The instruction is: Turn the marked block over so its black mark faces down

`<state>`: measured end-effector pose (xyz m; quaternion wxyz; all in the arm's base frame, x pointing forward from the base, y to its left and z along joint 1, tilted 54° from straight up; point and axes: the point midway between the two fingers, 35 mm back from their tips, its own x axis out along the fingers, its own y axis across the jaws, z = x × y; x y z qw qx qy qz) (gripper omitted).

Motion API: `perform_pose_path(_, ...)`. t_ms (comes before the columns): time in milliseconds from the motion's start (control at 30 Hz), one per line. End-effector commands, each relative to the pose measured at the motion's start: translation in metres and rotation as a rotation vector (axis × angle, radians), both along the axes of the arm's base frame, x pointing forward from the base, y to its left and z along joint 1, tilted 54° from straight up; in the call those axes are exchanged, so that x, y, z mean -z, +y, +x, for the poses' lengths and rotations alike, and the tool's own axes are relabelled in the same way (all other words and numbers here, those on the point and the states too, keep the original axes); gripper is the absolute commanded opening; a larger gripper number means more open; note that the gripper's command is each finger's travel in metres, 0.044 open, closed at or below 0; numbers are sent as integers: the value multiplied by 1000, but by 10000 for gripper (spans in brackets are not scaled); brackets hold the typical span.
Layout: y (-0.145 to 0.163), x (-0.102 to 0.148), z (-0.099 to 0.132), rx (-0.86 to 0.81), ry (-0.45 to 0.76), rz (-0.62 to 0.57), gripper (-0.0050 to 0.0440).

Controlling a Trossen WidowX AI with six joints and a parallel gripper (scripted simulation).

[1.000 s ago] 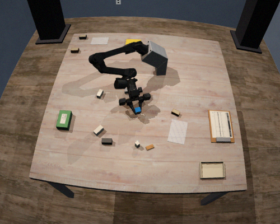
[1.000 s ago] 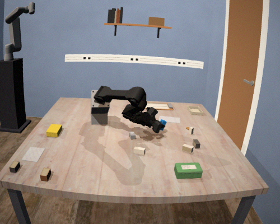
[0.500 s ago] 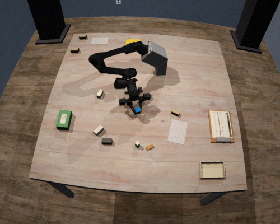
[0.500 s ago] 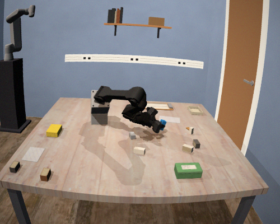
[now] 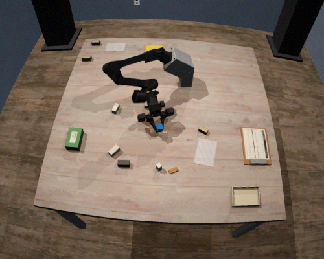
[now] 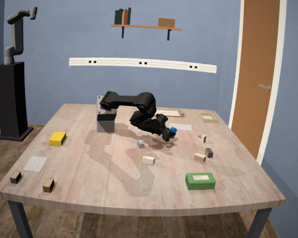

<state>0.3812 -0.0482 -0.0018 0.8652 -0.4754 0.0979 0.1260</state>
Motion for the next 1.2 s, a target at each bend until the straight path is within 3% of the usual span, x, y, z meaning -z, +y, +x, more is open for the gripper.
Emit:
perform_pose_path(0,3,-2,1,-12,-8,2,-50)
perform_pose_path(1167,-11,7,5,-8,-9,-2,-50)
